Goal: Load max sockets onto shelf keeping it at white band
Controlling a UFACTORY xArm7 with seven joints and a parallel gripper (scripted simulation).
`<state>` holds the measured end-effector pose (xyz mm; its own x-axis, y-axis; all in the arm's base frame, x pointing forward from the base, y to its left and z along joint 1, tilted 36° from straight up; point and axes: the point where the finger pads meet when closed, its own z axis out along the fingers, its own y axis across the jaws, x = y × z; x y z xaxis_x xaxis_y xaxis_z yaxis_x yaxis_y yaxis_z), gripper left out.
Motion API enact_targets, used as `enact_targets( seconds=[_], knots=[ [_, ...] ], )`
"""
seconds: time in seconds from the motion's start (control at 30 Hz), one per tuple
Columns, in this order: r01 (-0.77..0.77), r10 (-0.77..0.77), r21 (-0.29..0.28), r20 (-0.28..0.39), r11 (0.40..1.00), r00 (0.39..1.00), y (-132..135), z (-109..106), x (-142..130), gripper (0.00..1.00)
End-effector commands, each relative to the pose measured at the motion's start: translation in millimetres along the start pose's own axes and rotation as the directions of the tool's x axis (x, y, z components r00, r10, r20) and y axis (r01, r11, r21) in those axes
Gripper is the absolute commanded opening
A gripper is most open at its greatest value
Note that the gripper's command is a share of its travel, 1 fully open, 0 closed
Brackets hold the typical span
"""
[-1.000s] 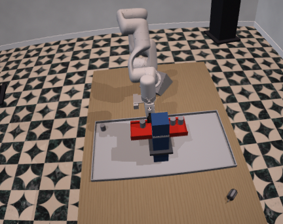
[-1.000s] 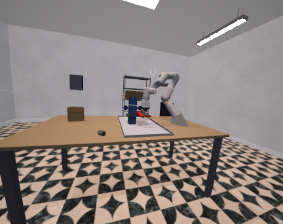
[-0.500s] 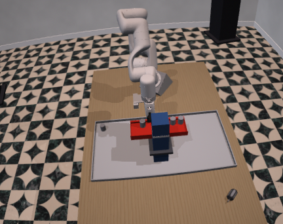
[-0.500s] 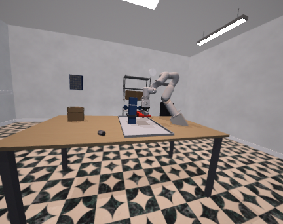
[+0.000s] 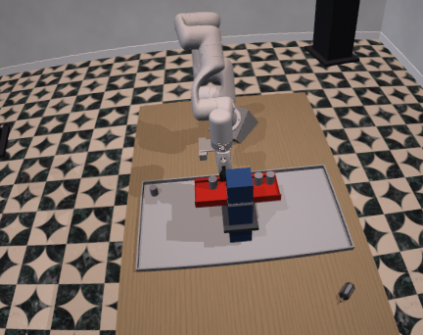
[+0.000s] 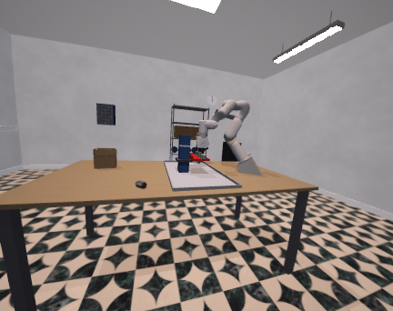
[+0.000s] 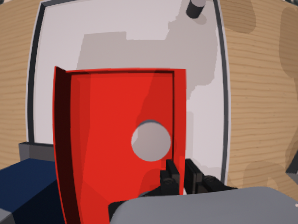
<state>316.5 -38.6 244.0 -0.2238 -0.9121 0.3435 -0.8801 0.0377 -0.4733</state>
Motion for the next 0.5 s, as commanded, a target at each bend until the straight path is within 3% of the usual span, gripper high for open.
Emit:
enact_targets(
  seconds=[0.0, 0.47],
  knots=[
    [0.000, 0.000, 0.006, 0.001, 1.000, 1.000, -2, -6, 0, 0.00],
    [0.000, 0.000, 0.006, 0.001, 1.000, 1.000, -2, -20, 0, 0.00]
  ],
)
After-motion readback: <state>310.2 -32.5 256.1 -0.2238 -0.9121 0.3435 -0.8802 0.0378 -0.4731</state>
